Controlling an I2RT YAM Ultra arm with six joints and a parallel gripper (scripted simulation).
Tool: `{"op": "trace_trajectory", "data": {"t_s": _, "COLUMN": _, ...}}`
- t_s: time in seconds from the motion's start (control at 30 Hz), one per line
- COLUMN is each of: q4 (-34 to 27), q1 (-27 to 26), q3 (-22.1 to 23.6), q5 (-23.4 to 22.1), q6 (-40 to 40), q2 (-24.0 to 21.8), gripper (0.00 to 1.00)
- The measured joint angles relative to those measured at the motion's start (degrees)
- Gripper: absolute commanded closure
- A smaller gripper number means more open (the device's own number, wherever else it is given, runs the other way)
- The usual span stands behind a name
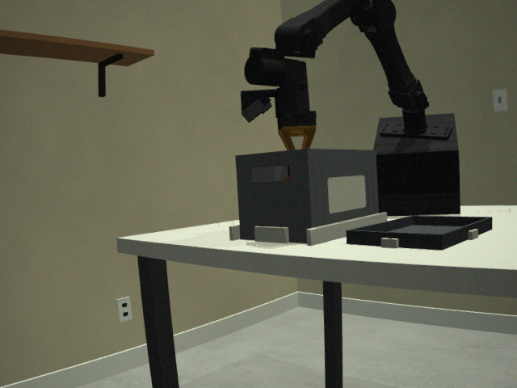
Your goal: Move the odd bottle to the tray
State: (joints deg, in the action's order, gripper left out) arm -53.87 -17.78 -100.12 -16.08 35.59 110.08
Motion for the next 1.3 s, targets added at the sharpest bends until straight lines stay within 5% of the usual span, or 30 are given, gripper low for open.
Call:
{"op": "trace_trajectory", "data": {"t_s": 0.83, "q4": 0.0, "q1": 0.0, "q3": 0.0, "q5": 0.0, "q6": 0.0, "q2": 0.0, "gripper": 1.0}}
{"op": "trace_trajectory", "data": {"t_s": 0.87, "q4": 0.0, "q1": 0.0, "q3": 0.0, "q5": 0.0, "q6": 0.0, "q2": 0.0, "gripper": 0.39}}
{"op": "trace_trajectory", "data": {"t_s": 1.3, "q4": -0.6, "q1": 0.0, "q3": 0.0, "q5": 0.4, "q6": 0.0, "q2": 0.0, "gripper": 0.39}}
